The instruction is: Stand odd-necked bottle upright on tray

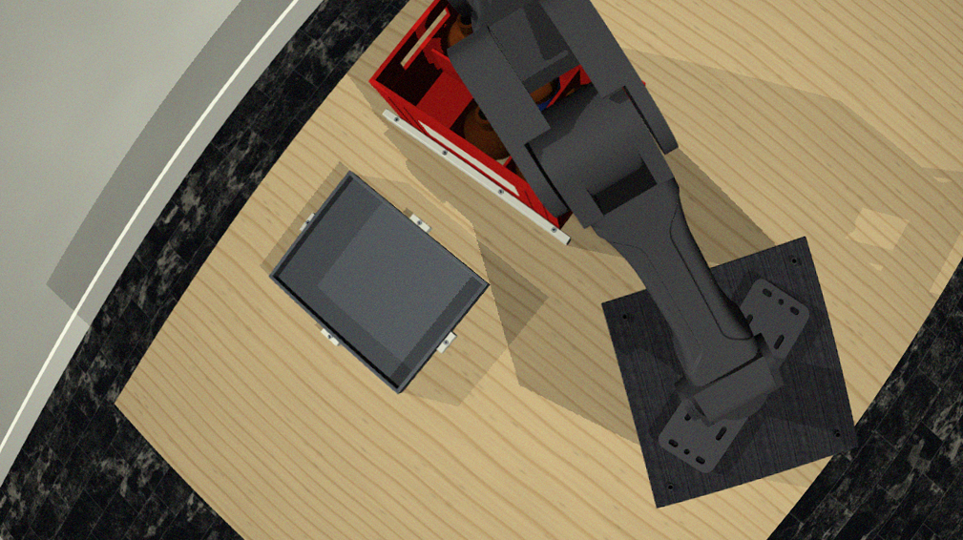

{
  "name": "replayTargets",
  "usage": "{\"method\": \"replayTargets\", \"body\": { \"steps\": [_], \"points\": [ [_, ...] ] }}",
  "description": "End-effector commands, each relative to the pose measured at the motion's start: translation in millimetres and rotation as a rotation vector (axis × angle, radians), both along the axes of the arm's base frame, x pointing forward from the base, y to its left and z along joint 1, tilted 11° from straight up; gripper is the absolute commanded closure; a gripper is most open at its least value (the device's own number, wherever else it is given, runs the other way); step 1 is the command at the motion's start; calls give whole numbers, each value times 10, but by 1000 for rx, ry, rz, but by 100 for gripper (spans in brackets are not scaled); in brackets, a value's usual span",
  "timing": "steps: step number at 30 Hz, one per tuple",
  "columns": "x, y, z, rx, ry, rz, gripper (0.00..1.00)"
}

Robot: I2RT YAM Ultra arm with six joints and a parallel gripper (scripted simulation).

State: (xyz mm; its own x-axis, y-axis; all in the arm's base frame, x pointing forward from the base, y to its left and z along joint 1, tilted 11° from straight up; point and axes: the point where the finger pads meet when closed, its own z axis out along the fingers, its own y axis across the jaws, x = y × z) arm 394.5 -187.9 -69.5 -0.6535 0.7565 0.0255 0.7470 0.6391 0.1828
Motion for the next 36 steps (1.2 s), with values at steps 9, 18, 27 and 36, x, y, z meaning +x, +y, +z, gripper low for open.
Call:
{"method": "replayTargets", "body": {
  "steps": [9,18,27,36],
  "points": [
    [-9,11,18,-2,-5,-5,39],
    [-9,11,18,-2,-5,-5,100],
    [-15,14,17,-1,-2,-3,100],
    [-15,14,17,-1,-2,-3,100]
  ]
}}
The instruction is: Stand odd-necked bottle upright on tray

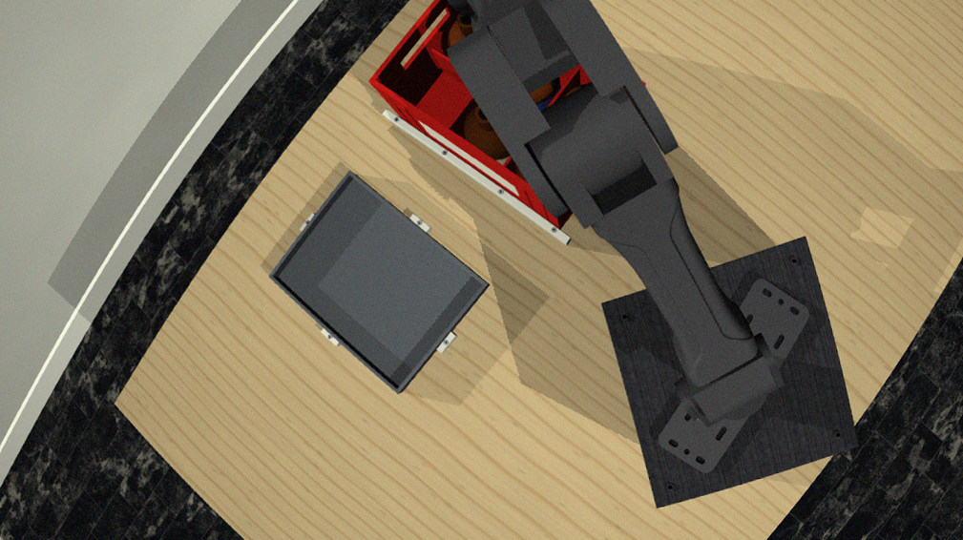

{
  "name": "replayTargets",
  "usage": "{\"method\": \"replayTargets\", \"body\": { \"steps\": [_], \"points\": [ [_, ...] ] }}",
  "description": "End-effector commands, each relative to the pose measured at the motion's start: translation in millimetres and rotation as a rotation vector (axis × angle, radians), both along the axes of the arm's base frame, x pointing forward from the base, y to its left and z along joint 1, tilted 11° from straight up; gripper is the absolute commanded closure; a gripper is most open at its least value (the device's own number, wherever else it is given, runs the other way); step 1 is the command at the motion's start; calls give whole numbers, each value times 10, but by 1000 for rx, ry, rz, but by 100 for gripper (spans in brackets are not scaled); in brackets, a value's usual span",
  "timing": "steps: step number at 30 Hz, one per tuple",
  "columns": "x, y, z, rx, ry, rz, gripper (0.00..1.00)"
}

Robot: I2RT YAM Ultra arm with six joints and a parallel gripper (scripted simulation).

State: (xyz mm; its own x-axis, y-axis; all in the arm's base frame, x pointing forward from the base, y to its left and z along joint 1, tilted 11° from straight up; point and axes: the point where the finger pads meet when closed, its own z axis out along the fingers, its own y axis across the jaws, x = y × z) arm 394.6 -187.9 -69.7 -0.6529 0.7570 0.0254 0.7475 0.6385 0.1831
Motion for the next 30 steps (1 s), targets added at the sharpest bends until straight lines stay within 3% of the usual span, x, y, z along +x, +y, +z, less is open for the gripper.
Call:
{"method": "replayTargets", "body": {
  "steps": [1,30],
  "points": [
    [-16,14,19,-1,-2,-2,100],
    [-16,14,19,-1,-2,-2,100]
  ]
}}
